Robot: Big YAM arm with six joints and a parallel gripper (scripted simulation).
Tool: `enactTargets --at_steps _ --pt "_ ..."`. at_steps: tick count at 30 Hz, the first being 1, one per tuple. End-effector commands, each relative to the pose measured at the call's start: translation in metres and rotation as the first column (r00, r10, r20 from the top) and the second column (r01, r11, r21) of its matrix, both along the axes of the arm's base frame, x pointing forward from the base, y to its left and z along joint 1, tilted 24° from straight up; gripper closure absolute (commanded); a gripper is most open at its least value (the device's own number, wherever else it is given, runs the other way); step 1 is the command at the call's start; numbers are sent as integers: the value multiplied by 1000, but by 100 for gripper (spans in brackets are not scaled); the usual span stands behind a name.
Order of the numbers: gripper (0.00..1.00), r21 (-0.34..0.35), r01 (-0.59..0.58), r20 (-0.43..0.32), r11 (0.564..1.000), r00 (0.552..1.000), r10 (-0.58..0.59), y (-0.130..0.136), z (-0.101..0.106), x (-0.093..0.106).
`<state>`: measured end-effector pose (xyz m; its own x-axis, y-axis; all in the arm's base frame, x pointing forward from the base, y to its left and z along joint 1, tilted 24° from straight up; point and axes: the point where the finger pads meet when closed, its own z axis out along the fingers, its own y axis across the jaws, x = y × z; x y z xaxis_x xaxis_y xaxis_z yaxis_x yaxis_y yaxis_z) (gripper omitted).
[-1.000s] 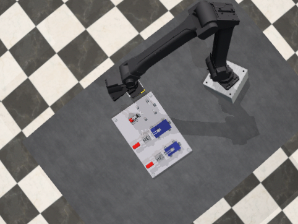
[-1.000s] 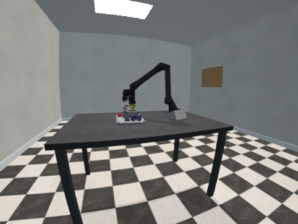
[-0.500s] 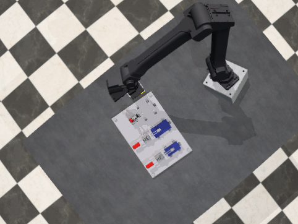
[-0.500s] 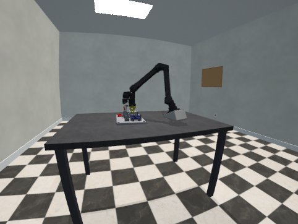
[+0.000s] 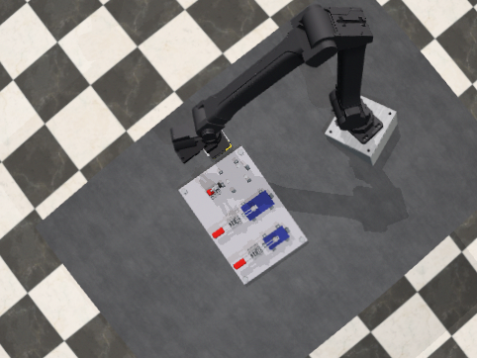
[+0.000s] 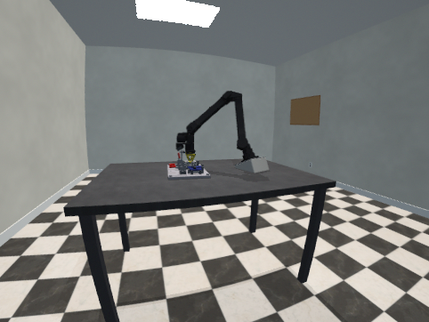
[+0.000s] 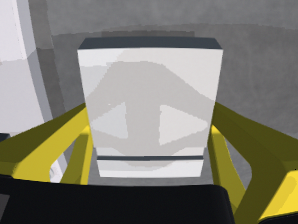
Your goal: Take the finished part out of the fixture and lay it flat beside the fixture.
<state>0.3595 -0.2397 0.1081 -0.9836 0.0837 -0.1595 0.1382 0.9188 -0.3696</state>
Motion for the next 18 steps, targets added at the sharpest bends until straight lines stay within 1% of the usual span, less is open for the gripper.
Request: enactTargets --at_steps 1,11,12,18 --pt "100 2 -1 -9 1000 1000 1 -4 -8 -2" --pt "100 3 -1 -10 1000 1000 1 -4 -8 -2" --pt "100 -4 -1 3 1000 1000 1 -7 -2 4" --pt "100 -9 -1 12 1000 1000 1 -8 2 7"
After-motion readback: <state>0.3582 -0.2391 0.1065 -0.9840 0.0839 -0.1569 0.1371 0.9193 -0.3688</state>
